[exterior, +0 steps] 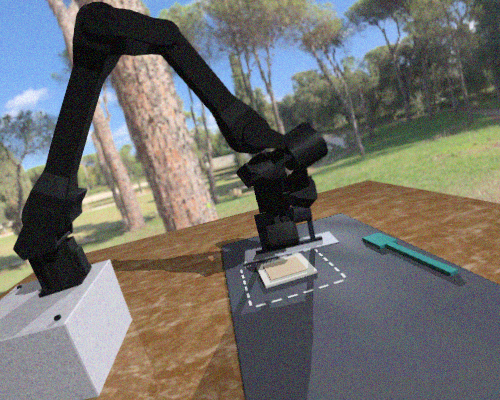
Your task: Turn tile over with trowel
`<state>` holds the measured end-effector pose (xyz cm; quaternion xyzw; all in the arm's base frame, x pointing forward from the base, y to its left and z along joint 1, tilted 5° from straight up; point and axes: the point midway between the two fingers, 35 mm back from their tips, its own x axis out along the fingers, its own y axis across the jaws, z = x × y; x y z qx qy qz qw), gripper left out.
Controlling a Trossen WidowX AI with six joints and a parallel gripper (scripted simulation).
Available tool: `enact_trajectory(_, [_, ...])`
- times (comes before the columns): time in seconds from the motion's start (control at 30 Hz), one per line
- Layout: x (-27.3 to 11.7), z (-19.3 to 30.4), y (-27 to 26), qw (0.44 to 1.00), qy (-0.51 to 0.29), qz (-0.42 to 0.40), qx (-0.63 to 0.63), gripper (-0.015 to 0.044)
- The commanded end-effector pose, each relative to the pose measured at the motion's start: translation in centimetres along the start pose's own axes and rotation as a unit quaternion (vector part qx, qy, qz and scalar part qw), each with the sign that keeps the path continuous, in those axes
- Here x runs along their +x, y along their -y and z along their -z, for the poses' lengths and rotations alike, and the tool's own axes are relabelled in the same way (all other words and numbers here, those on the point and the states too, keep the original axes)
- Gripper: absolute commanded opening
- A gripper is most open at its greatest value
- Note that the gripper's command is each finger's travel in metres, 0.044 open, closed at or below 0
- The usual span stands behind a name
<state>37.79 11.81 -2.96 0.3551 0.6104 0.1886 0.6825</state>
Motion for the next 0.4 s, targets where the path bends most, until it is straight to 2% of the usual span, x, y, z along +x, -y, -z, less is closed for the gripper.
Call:
enact_trajectory(0.0, [-2.7,0.0,-0.1,1.000,0.002,-0.002,0.000,0.0300])
enact_trajectory(0.2, [-3.9,0.3,-0.6,1.000,0.003,-0.002,0.000,0.0300])
enact_trajectory(0.37, [-8.9,3.3,-3.7,1.000,0.005,-0.001,0.002,0.0300])
